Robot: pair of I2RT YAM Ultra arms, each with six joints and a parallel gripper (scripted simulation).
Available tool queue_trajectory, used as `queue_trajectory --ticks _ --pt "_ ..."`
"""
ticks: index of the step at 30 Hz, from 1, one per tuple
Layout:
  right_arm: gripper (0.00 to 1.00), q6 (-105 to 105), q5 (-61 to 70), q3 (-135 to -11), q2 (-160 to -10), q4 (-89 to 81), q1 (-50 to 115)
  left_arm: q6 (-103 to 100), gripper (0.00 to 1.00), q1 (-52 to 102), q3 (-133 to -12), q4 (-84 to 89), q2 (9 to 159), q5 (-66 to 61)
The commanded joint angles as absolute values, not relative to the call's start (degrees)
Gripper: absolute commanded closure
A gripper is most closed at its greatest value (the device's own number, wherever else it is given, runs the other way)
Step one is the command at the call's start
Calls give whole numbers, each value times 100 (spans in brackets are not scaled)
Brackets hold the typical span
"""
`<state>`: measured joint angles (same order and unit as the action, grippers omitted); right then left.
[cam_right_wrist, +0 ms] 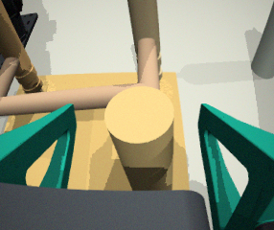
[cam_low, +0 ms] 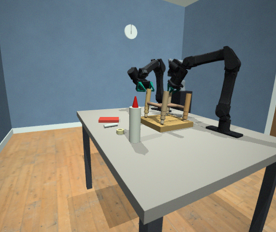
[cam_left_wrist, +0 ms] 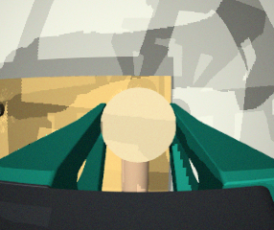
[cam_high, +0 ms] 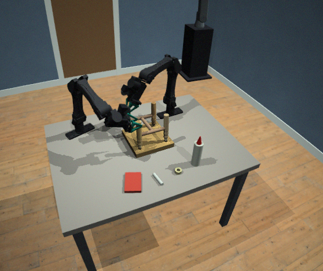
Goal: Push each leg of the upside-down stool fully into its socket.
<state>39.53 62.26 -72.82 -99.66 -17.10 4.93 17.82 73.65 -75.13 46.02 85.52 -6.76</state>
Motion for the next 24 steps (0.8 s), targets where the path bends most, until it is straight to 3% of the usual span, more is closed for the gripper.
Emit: queue_trajectory --ticks 1,16,24 --pt "31 3938 6284 -7517 -9946 -1864 495 1691 72 7446 -7584 4453 8549 -781" --pt "31 3909 6284 -8361 -9804 -2897 484 1691 72 7446 -7584 4453 8549 -781" --pt "31 3992 6287 -8173 -9929 -2787 477 1691 72 7446 -7584 4453 8549 -781"
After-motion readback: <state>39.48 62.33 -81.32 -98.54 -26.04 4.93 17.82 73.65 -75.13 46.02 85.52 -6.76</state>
